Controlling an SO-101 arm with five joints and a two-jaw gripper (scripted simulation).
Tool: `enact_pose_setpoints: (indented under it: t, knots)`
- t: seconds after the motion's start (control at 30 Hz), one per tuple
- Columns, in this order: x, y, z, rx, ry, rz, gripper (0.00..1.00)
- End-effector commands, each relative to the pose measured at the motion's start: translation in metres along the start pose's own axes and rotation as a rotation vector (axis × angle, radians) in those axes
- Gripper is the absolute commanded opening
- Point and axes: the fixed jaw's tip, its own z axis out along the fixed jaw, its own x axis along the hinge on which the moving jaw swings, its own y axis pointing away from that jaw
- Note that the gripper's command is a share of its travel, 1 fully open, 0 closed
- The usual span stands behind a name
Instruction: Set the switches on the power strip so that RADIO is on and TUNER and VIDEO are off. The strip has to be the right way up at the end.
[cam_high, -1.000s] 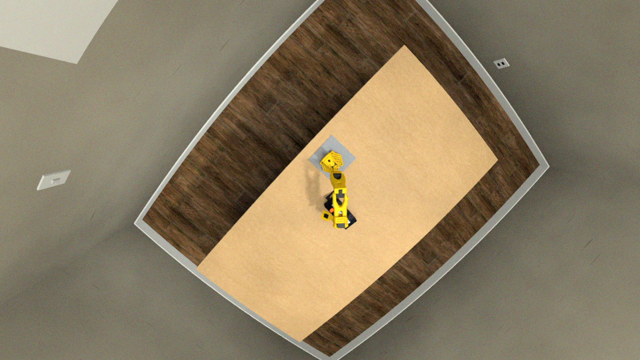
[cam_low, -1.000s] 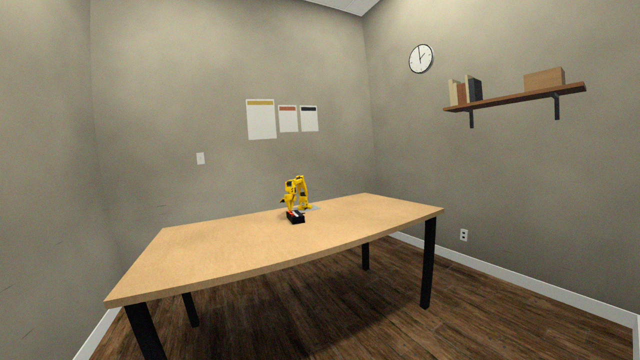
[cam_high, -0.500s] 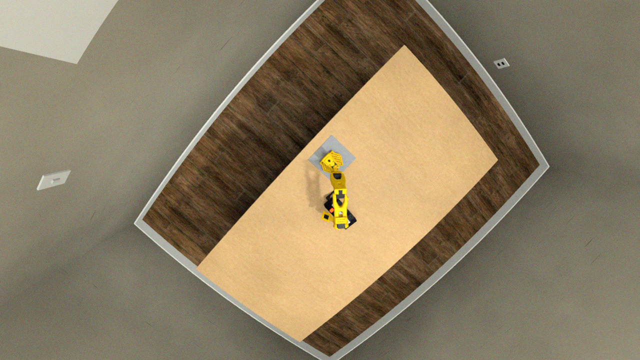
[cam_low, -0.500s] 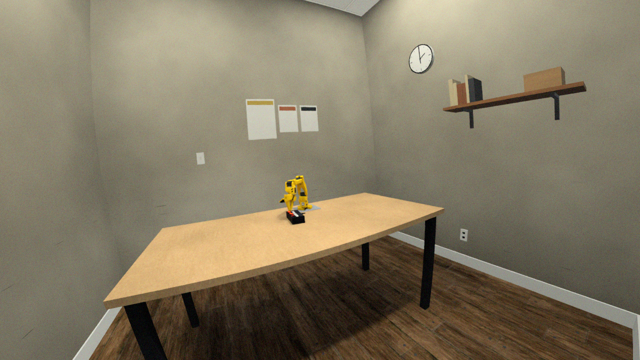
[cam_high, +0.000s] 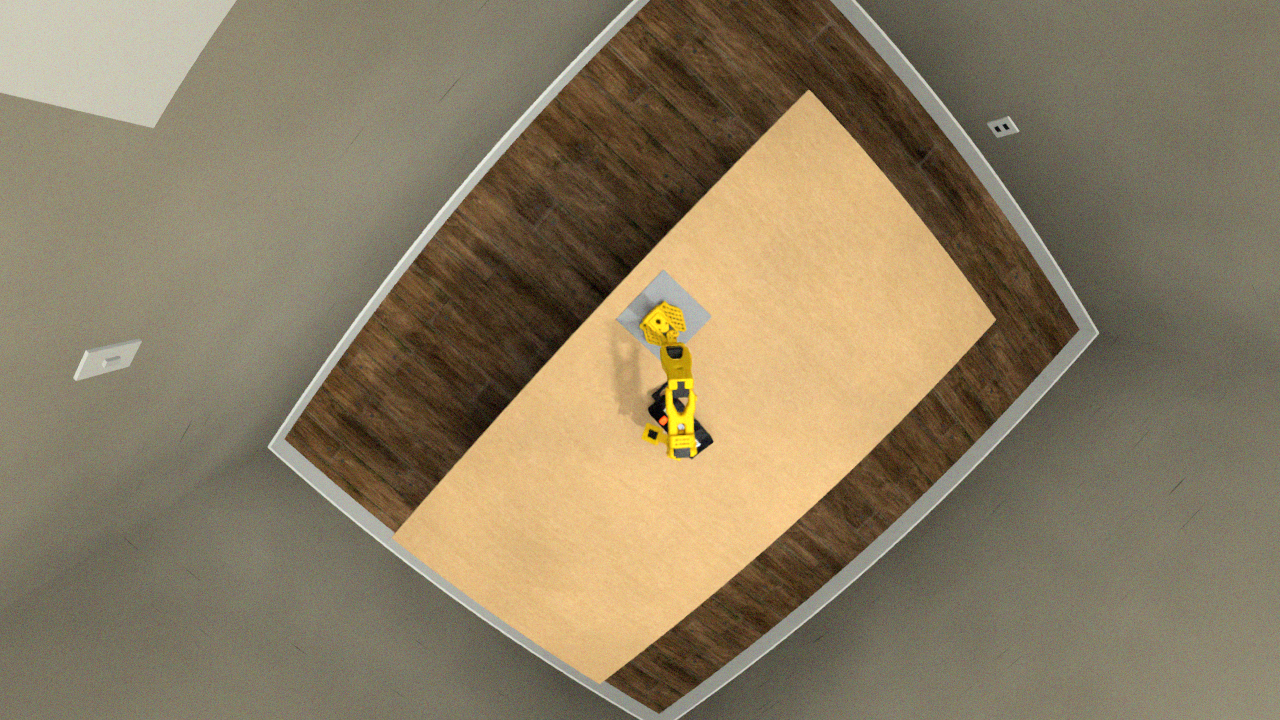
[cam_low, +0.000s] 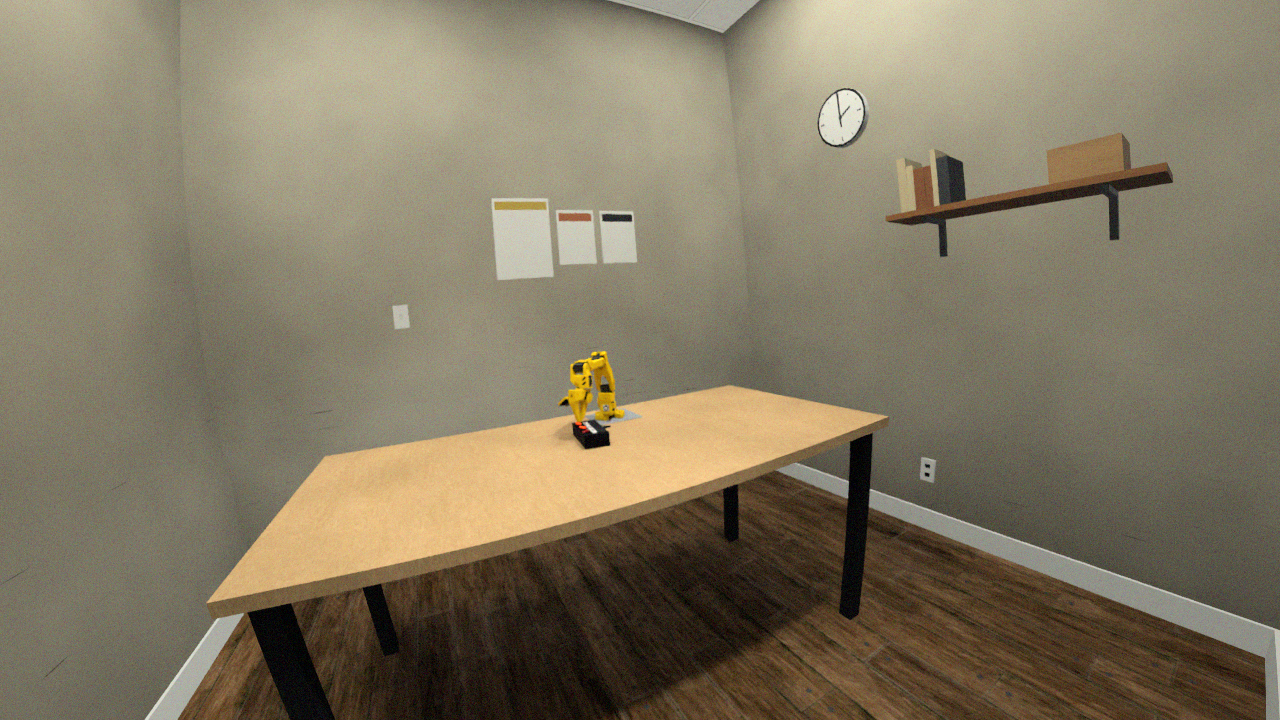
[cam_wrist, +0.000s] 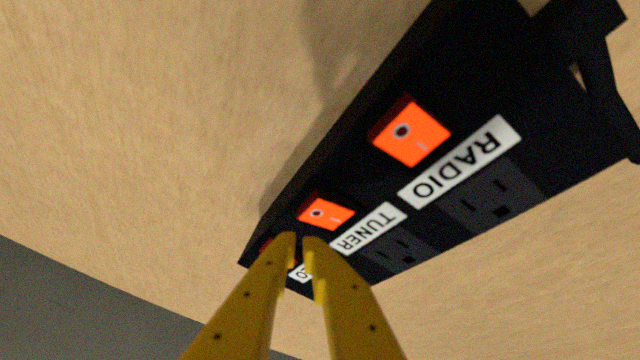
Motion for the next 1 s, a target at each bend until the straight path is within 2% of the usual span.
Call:
enact_pose_setpoints:
  t: [0.0,0.97]
  knots:
    - [0.0024,0.0012,0.0026,-0.003,0.003,-0.012,0.0]
    - [0.0018,-0.0003,0.0098,-0.003,0.003,-0.012,0.0]
